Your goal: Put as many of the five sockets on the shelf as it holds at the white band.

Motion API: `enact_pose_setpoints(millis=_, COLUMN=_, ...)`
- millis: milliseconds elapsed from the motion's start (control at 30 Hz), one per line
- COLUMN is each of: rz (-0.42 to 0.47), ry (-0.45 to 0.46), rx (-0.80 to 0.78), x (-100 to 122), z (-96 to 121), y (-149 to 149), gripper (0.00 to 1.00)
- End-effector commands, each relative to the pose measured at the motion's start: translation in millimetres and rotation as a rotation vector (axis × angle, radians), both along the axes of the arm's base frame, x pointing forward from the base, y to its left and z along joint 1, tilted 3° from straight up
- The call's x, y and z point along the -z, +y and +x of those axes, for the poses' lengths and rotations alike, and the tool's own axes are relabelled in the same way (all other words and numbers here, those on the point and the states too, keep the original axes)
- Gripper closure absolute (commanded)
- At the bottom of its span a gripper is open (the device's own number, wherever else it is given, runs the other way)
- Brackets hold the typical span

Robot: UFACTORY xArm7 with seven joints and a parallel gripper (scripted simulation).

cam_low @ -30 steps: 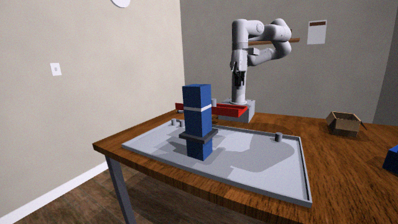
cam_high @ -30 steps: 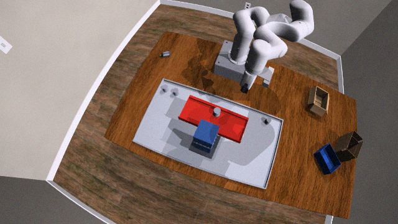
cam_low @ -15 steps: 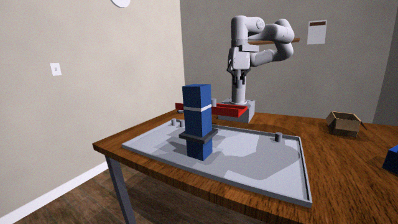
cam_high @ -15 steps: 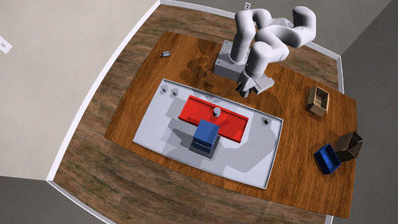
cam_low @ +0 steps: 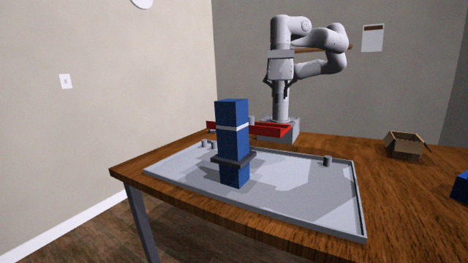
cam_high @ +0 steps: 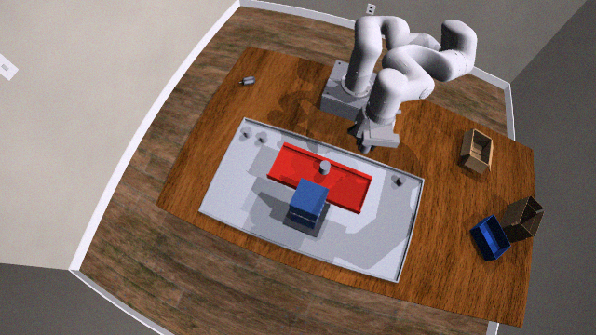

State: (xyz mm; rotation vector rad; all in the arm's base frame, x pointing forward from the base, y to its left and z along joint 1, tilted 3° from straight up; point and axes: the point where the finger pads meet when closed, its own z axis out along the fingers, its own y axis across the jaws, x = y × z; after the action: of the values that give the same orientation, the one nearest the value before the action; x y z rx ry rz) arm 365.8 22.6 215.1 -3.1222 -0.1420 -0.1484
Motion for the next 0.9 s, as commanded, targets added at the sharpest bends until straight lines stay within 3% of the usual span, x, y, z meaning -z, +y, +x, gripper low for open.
enact_pose_setpoints(millis=0, rz=0.015, ry=0.004, rx=0.214, x=-2.4, z=10.3, y=-1.8, gripper=1.00)
enact_pose_setpoints(millis=100, rz=0.015, ry=0.004, rx=0.214, x=-2.4, z=10.3, y=-1.8, gripper=1.00)
enact_pose_setpoints(millis=167, rz=0.031, ry=0.007, rx=0.388, x=-2.6, z=18.4, y=-3.7, gripper=1.00)
enact_pose_setpoints(millis=400, rz=0.054, ry=0.013, rx=0.643, x=-2.0, z=30.2, y=-7.0, gripper=1.00)
enact_pose_setpoints(millis=533, rz=0.074, ry=0.021, rx=0.881, x=-0.3, z=41.0, y=-10.7, gripper=1.00)
enact_pose_setpoints(millis=667, rz=0.080, ry=0.025, rx=0.956, x=0.4, z=44.3, y=-12.0, gripper=1.00)
enact_pose_setpoints(millis=867, rz=0.105, ry=0.040, rx=1.277, x=4.6, z=58.4, y=-18.1, gripper=1.00)
